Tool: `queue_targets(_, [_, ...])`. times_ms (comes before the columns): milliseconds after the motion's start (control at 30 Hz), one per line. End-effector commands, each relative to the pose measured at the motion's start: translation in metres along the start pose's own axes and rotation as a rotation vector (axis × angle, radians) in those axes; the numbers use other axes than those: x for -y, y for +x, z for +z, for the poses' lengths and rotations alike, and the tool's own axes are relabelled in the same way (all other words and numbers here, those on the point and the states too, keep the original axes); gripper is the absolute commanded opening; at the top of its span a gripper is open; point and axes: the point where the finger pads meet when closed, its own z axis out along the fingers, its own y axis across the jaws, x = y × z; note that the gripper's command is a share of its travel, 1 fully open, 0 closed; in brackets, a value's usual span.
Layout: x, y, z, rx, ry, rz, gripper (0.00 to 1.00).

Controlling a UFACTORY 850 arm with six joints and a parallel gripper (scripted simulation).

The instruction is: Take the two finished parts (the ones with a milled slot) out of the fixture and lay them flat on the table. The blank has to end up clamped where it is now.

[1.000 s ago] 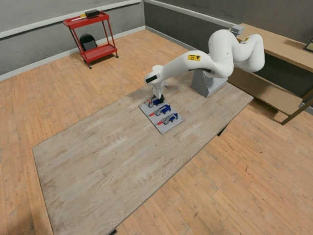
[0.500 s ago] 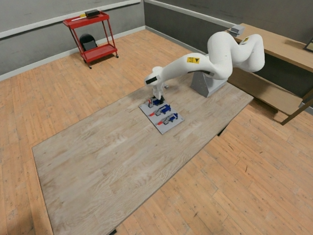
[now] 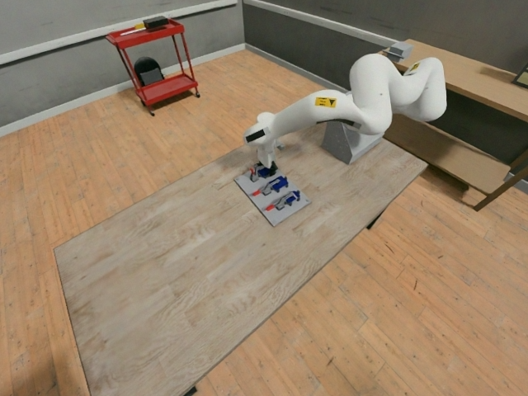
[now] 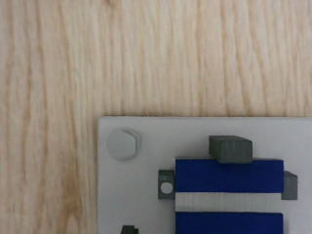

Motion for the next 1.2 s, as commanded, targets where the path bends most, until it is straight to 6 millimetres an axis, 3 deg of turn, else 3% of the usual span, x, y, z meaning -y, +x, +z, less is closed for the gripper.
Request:
queue_targets(0, [0.0001, -0.0008, -0.0007, 0.002, 0.0, 0.0, 1.0])
queue_targets(67, [0.0001, -0.0008, -0.0007, 0.002, 0.0, 0.0, 1.0])
queue_targets(100, [0.0001, -0.0008, -0.0008, 0.002, 0.0, 0.0, 0.0])
queue_targets(1167, [0.0001, -0.0008, -0.0008, 0.002, 0.0, 0.0, 0.0])
